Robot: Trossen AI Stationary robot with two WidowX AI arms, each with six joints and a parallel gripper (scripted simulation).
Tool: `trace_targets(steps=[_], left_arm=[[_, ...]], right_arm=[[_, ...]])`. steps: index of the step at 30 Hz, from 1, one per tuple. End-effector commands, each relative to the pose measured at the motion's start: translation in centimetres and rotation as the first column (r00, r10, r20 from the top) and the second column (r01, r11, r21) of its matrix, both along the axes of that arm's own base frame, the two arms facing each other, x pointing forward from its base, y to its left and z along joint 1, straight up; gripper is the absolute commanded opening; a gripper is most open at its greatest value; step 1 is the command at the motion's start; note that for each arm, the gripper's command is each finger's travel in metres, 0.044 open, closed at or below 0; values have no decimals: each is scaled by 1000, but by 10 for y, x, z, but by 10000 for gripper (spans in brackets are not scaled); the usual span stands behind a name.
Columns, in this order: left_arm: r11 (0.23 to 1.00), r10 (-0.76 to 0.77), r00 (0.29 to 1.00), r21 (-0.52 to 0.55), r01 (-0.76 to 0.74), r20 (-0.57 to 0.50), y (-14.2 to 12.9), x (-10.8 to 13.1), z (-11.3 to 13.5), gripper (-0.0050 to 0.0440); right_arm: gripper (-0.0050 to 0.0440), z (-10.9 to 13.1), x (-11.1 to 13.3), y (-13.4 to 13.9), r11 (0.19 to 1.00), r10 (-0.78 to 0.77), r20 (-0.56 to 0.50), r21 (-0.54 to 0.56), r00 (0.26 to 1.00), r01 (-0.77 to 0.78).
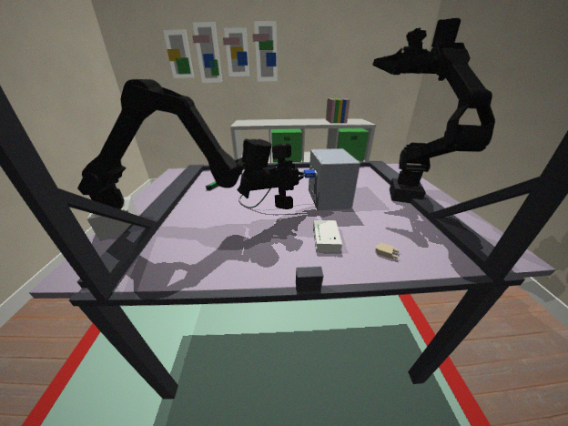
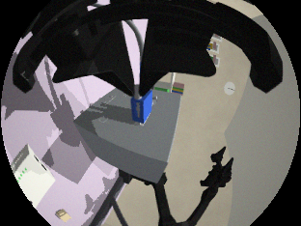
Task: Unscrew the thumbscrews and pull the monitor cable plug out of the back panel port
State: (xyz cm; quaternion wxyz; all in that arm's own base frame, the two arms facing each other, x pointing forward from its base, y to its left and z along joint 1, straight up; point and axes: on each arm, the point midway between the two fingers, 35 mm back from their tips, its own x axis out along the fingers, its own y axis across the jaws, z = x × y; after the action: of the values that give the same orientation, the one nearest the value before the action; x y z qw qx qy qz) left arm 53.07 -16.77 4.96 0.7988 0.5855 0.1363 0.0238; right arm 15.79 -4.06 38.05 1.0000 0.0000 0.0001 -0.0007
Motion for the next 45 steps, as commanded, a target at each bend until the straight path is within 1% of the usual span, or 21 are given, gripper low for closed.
trace_targets(steps=[1, 3, 8, 11, 15, 18, 25, 27, 30, 33, 37, 40, 45], left_arm=[[998, -2, 1000, -62, 2, 2, 0, 2, 15, 0], [997, -2, 1000, -83, 1, -6, 0, 2, 15, 0], [996, -2, 1000, -88, 1, -8, 0, 2, 16, 0], [990, -5, 1000, -142, 1, -30, 1, 3, 17, 0], [988, -6, 999, -152, 0, -34, 1, 3, 17, 0], [979, -10, 998, -205, -2, -55, 1, 3, 18, 0], [973, -12, 998, -231, -3, -65, 2, 3, 19, 0], [963, -16, 997, -268, -6, -80, 2, 3, 19, 0], [961, -17, 996, -278, -7, -84, 2, 3, 20, 0], [944, -24, 994, -329, -11, -104, 3, 4, 21, 0], [941, -26, 994, -339, -13, -108, 3, 4, 21, 0], [921, -34, 991, -389, -19, -128, 4, 4, 22, 0], [919, -35, 991, -394, -19, -130, 4, 4, 22, 0]], right_arm=[[440, 3, 0, 1, 1000, 1, 1, -6, 1000, -1], [440, 3, 0, 1, 1000, 1, 1, -6, 1000, -1], [440, 3, 0, 1, 1000, 1, 1, -6, 1000, -1], [440, 3, 0, 1, 1000, 1, 1, -6, 1000, -1], [440, 3, 0, 1, 1000, 1, 1, -6, 1000, -1], [440, 3, 0, 1, 1000, 1, 1, -6, 1000, -1], [440, 3, 0, 1, 1000, 1, 1, -6, 1000, -1], [440, 3, 0, 1, 1000, 1, 1, -6, 1000, -1], [440, 3, 0, 1, 1000, 1, 1, -6, 1000, -1], [440, 3, 0, 1, 1000, 1, 1, -6, 1000, -1], [440, 3, 0, 1, 1000, 1, 1, -6, 1000, -1], [440, 3, 0, 1, 1000, 1, 1, -6, 1000, -1], [440, 3, 0, 1, 1000, 1, 1, -6, 1000, -1]])
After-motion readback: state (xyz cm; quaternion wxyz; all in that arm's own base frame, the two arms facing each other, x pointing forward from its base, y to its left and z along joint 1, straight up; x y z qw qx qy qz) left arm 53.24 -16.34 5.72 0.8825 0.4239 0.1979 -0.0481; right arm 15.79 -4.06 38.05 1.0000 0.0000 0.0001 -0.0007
